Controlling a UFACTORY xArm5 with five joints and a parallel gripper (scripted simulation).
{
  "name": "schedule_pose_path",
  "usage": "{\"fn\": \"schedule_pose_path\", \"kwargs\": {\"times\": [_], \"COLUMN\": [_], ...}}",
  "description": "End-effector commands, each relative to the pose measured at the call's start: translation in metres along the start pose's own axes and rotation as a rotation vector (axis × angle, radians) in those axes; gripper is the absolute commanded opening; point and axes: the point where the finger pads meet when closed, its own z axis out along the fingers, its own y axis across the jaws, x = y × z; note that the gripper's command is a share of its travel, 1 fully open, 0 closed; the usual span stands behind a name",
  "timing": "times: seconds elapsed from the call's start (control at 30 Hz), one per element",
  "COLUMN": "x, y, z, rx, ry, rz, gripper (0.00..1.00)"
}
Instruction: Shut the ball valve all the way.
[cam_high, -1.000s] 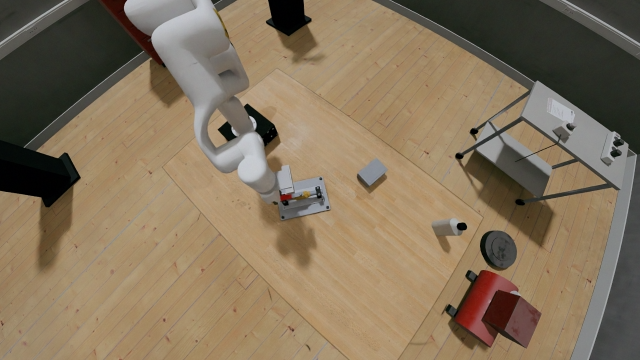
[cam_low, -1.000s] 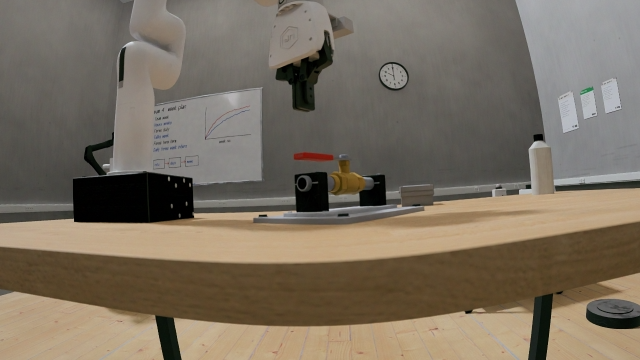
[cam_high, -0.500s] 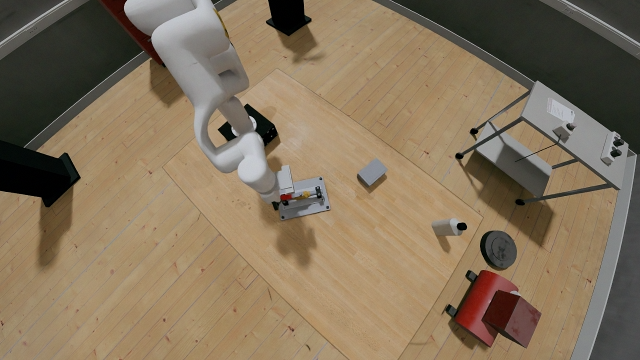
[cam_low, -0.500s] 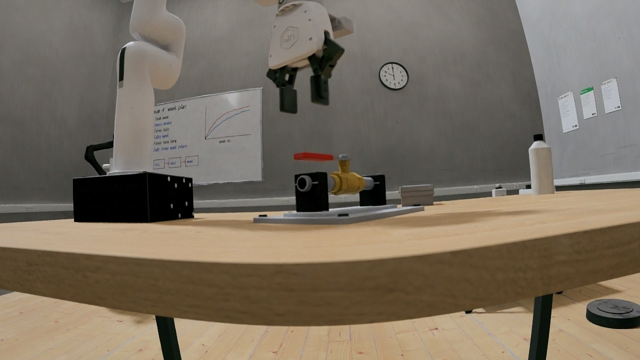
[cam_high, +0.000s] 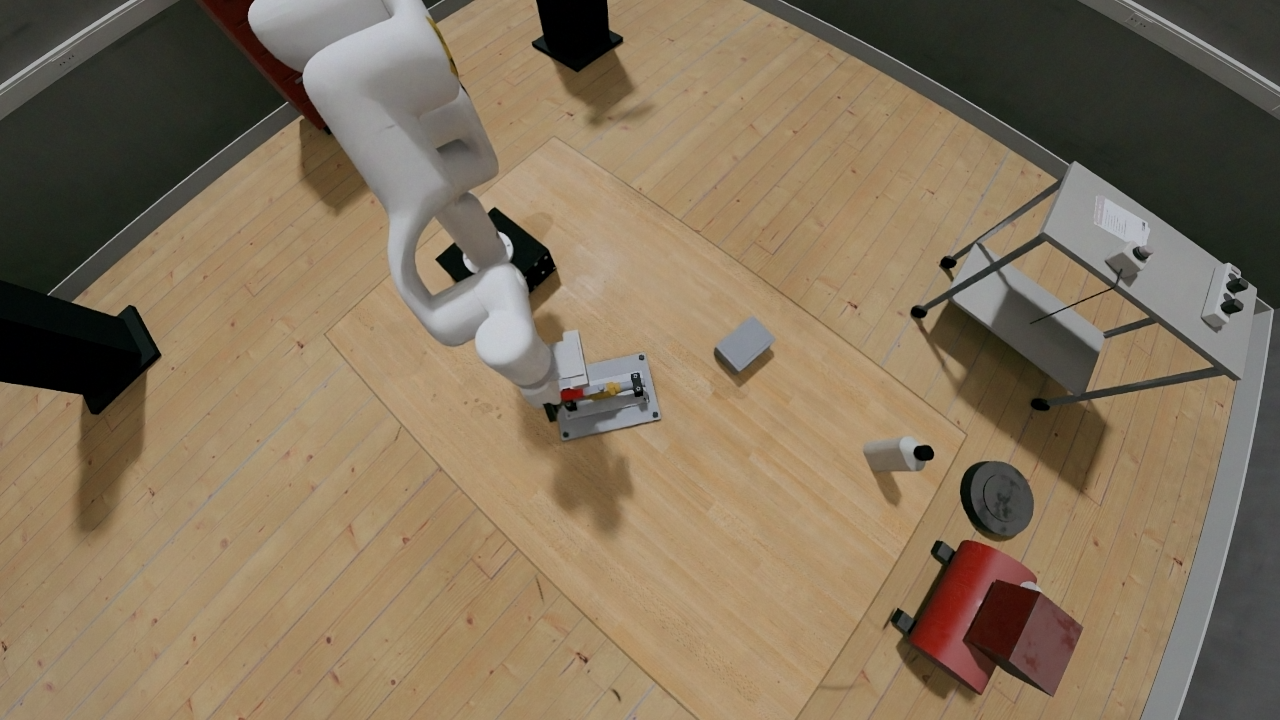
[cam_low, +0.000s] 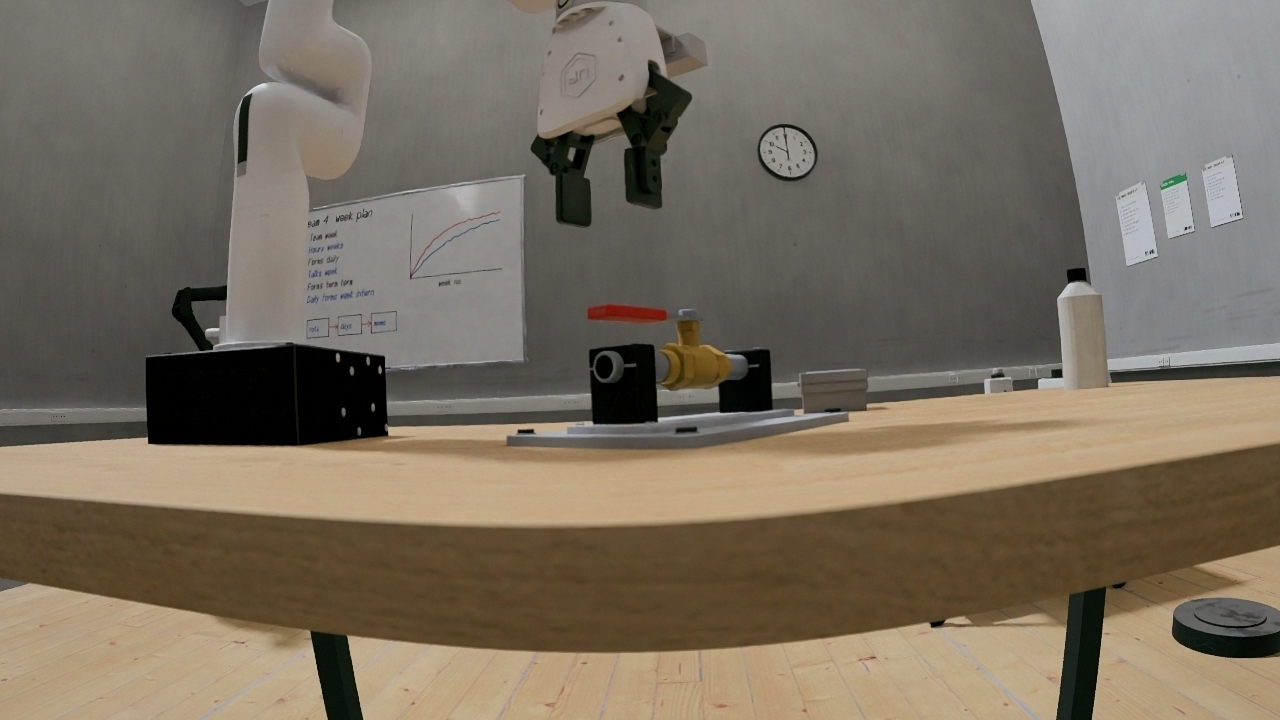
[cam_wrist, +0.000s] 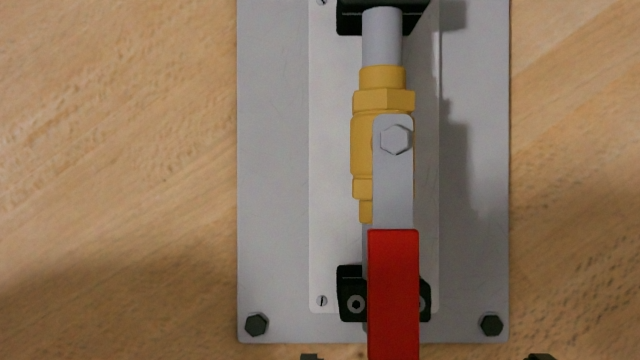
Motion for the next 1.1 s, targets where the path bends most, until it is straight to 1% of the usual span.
{"fn": "schedule_pose_path", "kwargs": {"times": [0.0,0.63,1.07], "x": [0.0,0.0,0.0], "y": [0.001,0.001,0.001], "z": [-0.001,-0.001,0.009], "rx": [-0.004,-0.004,-0.004], "ry": [0.001,0.001,0.001], "rz": [0.0,0.0,0.0], "gripper": [0.69,0.69,0.69]}}
